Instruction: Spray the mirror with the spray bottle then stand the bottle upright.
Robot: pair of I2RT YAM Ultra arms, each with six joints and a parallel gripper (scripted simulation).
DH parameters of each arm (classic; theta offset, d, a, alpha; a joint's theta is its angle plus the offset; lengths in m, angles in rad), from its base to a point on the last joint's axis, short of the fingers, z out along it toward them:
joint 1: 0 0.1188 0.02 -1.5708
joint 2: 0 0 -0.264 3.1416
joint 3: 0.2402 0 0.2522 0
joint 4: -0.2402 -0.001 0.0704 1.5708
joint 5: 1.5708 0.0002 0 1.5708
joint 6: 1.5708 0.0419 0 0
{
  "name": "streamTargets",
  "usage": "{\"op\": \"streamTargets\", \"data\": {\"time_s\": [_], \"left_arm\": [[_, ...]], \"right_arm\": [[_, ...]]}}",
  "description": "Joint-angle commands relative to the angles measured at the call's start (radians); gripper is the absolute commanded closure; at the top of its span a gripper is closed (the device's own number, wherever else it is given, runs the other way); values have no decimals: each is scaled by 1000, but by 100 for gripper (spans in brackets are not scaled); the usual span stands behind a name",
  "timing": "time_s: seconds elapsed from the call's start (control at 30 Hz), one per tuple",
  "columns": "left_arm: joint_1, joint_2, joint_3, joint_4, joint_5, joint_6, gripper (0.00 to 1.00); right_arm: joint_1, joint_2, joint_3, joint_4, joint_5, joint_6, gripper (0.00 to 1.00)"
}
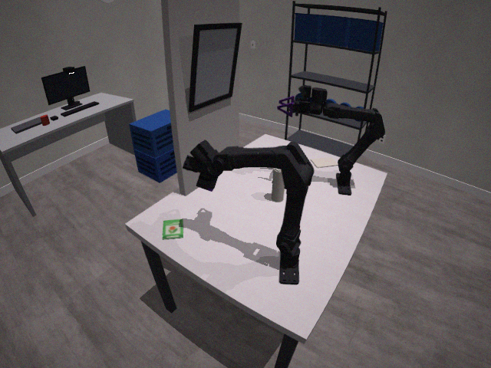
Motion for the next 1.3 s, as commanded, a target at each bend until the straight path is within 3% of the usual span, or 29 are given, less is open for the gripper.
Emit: {"op": "streamTargets", "data": {"time_s": [0.0, 1.27], "left_arm": [[40, -77, -6, 89, -63, 73, 27], [343, -455, -175, 513, -437, 484, 27]], "right_arm": [[-6, -6, 33, 10, -8, -8, 0], [-11, -15, 15, -10, -8, -8, 0]]}}
